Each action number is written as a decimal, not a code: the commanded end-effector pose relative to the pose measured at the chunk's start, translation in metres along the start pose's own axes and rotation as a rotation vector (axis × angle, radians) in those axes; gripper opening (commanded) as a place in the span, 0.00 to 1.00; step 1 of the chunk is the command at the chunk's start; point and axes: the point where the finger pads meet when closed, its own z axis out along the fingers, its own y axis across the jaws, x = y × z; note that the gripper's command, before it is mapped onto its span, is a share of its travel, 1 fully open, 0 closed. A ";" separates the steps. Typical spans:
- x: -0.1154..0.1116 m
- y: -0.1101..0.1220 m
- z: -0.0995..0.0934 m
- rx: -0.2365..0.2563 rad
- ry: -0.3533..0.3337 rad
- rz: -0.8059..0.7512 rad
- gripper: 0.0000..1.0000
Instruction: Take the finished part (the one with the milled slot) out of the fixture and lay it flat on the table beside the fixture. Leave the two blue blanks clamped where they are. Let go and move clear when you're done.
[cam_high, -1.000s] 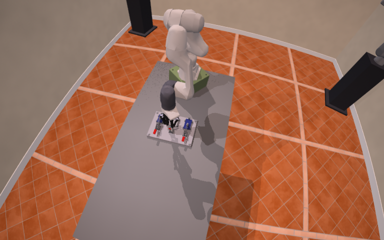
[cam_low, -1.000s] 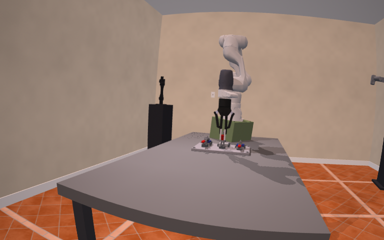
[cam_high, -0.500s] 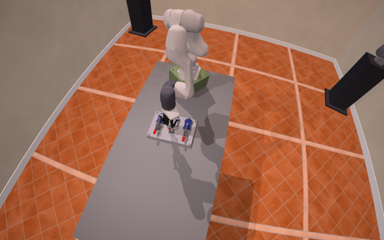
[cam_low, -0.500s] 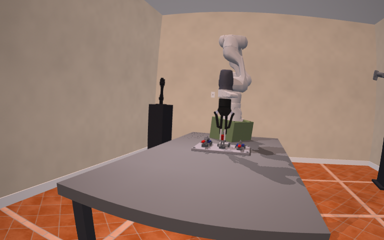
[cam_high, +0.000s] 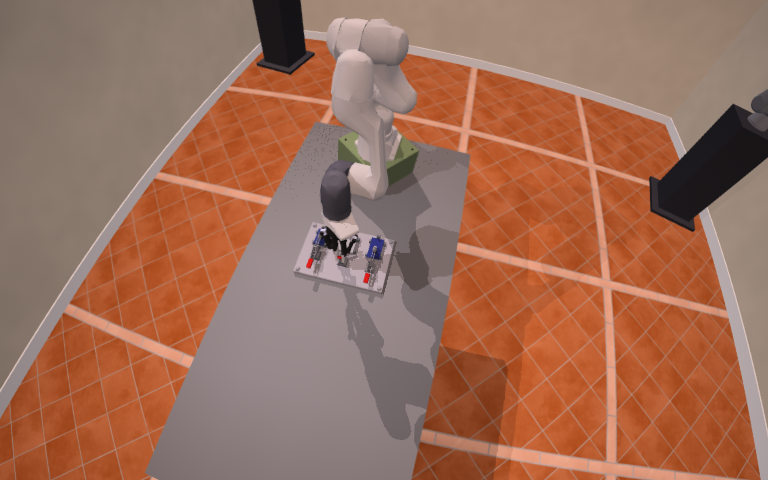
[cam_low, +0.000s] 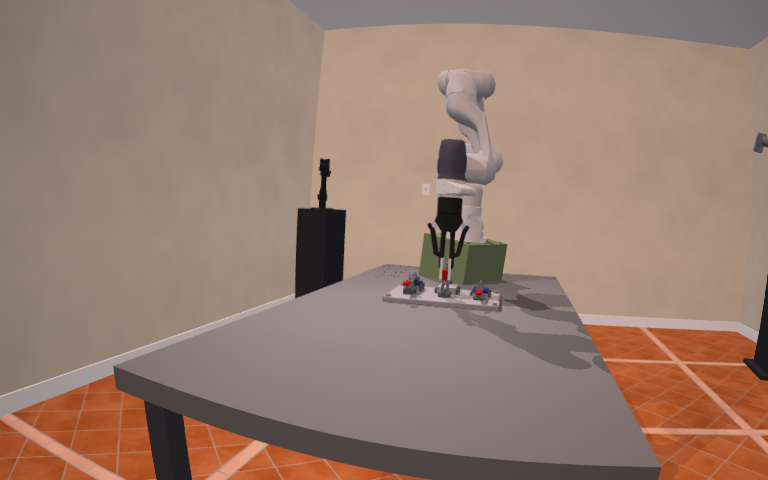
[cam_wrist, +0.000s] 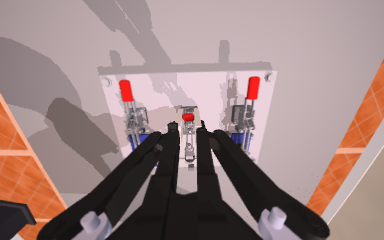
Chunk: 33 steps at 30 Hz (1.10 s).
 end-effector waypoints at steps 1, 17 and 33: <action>-0.010 0.000 0.002 0.001 -0.022 -0.001 0.00; -0.012 0.000 0.002 0.001 -0.022 -0.001 0.00; -0.014 0.000 0.002 0.001 -0.022 -0.001 0.00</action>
